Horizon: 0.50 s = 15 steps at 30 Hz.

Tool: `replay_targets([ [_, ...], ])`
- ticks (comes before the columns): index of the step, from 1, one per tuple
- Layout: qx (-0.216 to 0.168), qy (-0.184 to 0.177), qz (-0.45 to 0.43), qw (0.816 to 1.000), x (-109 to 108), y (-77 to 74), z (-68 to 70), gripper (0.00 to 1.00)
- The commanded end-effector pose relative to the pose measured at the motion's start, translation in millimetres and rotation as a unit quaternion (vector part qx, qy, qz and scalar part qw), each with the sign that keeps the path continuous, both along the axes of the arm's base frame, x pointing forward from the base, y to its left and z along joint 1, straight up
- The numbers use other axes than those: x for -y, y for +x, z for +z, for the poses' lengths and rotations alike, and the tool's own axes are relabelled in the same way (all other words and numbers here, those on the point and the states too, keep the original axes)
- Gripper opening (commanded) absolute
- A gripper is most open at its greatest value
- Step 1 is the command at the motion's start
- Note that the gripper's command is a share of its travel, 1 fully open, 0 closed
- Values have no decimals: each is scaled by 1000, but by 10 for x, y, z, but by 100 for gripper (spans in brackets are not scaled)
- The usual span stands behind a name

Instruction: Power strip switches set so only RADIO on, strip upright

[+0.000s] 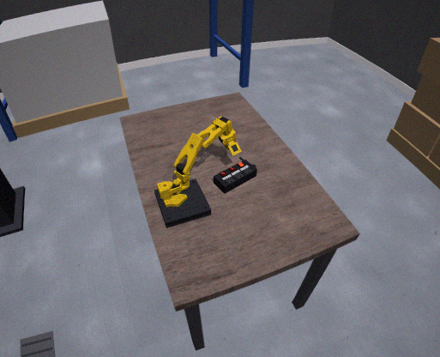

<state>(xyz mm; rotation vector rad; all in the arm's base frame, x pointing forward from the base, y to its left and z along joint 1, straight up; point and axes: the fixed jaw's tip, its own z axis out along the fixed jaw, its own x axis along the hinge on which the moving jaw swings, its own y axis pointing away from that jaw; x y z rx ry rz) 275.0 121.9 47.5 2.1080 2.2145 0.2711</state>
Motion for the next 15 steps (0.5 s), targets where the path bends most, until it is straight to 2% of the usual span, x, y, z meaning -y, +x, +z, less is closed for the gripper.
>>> replay_targets([
  [1, -7, -4, 8, 1000, -14, -20, -49, 0],
  [15, -7, -4, 8, 1000, -11, -28, -78, 0],
])
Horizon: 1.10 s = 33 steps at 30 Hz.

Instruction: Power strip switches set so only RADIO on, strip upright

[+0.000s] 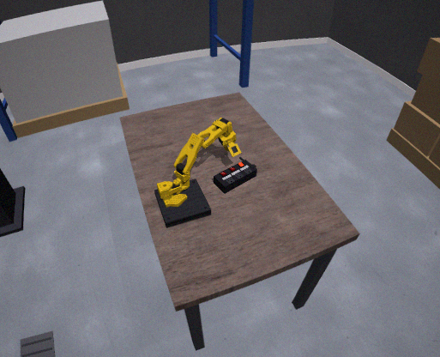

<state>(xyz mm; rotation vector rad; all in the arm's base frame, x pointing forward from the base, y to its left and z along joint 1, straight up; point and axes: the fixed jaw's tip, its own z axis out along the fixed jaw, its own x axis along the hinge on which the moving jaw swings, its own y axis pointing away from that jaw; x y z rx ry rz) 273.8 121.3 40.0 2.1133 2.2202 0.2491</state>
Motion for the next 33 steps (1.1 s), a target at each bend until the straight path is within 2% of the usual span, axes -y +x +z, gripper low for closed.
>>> replay_targets([
  [1, 0, 0, 8, 1000, -16, -16, -3, 0],
  [33, 0, 0, 8, 1000, -24, 1, 68, 0],
])
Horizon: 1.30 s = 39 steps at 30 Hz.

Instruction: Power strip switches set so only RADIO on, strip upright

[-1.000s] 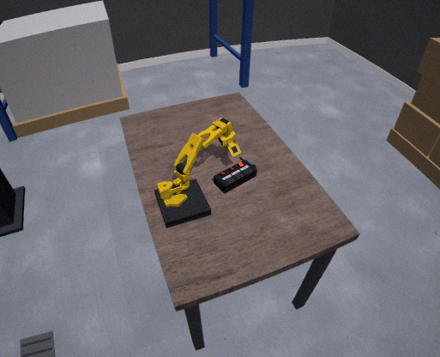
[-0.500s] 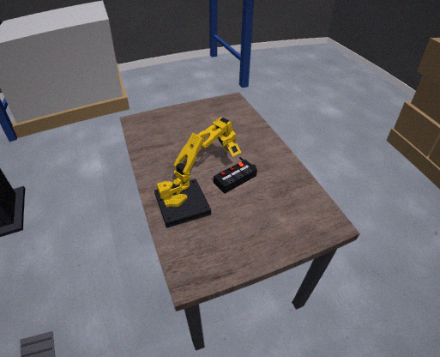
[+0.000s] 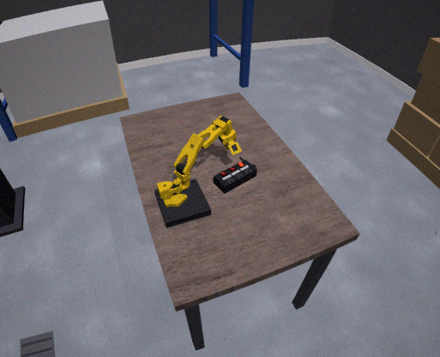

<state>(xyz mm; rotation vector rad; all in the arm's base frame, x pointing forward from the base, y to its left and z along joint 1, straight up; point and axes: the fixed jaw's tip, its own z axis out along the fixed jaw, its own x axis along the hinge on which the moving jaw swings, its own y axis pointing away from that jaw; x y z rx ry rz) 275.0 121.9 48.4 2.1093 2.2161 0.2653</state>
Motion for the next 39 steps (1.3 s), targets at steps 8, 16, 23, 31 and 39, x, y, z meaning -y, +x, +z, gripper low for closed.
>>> replay_targets([
  [8, -5, -3, 8, 1000, -18, -11, -16, 0],
  [16, -5, -3, 8, 1000, -18, -11, -16, 0],
  [23, -5, -3, 5, 1000, -6, -6, -18, 0],
  [31, -5, -2, -28, 1000, 185, 62, -46, 0],
  [39, -5, -2, -70, 998, 426, 120, -82, 0],
])
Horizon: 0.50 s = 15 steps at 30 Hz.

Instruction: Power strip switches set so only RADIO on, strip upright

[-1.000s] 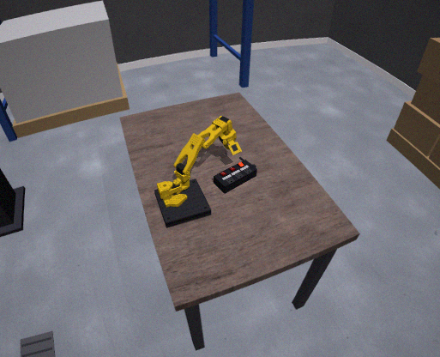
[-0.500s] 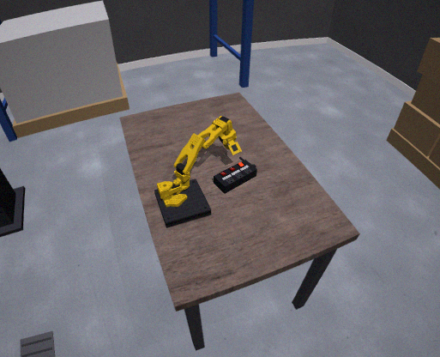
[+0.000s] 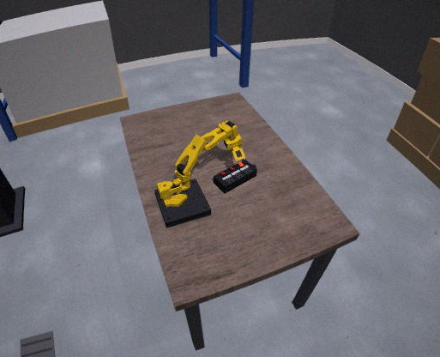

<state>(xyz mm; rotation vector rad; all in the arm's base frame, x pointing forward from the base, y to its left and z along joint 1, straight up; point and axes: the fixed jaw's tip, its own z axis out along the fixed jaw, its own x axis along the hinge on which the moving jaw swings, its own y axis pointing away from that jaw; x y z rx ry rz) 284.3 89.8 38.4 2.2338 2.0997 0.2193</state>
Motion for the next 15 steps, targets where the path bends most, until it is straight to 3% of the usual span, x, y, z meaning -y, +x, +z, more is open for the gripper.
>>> replay_targets([
  [1, 8, 2, -20, 1000, 142, 33, 12, 0],
  [7, 8, 2, -46, 999, 293, 51, -12, 0],
  [15, 8, 2, -50, 999, 317, 53, -16, 0],
])
